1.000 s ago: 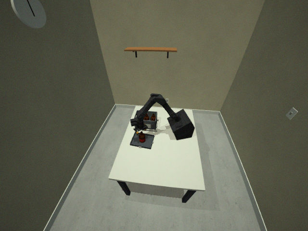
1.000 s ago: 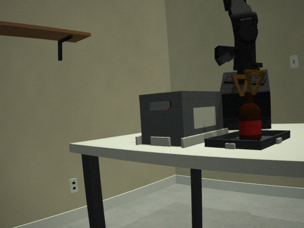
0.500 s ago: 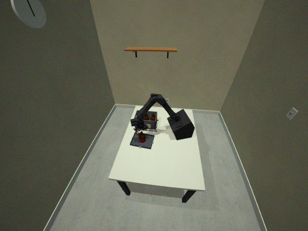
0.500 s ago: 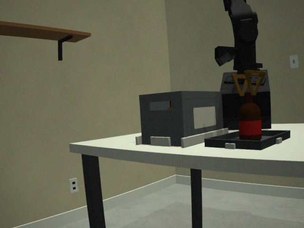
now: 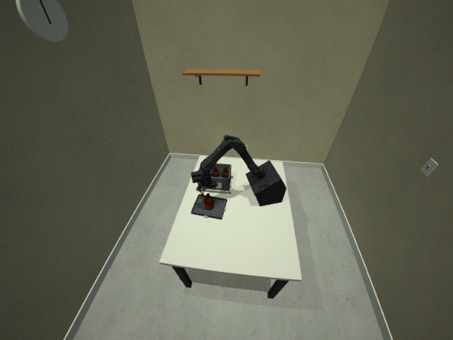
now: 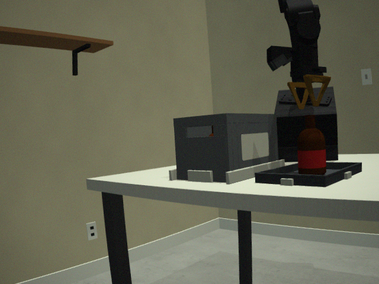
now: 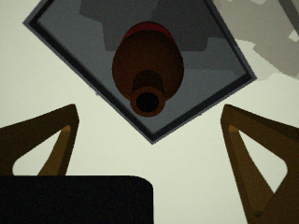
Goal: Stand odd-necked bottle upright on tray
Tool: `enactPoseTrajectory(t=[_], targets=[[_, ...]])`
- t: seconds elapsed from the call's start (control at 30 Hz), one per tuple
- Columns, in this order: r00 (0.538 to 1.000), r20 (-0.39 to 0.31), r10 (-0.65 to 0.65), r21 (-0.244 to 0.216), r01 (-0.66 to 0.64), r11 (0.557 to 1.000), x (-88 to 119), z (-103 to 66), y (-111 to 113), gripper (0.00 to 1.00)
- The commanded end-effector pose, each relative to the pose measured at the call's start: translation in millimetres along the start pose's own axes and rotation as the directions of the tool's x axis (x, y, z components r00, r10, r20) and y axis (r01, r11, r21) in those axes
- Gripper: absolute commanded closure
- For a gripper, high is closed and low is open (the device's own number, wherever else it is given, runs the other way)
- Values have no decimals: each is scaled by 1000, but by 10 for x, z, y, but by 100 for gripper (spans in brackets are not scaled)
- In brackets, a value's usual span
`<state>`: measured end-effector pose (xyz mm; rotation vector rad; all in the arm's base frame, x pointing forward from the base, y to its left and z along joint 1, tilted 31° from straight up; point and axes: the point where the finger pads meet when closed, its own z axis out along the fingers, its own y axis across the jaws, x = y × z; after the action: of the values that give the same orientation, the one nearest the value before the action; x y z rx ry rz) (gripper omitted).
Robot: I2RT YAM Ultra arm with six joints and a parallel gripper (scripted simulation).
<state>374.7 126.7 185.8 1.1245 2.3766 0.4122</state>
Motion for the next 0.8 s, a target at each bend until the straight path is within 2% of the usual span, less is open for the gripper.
enactPoseTrajectory(t=[0.0,0.2,0.77], targets=[[1000,26,6,-41,-5,999,-64,-318,99,0],[1000,27,9,-40,-8,999,-84,-445,89,0],[1000,26,5,-41,-4,999,-83,-615,85,0]])
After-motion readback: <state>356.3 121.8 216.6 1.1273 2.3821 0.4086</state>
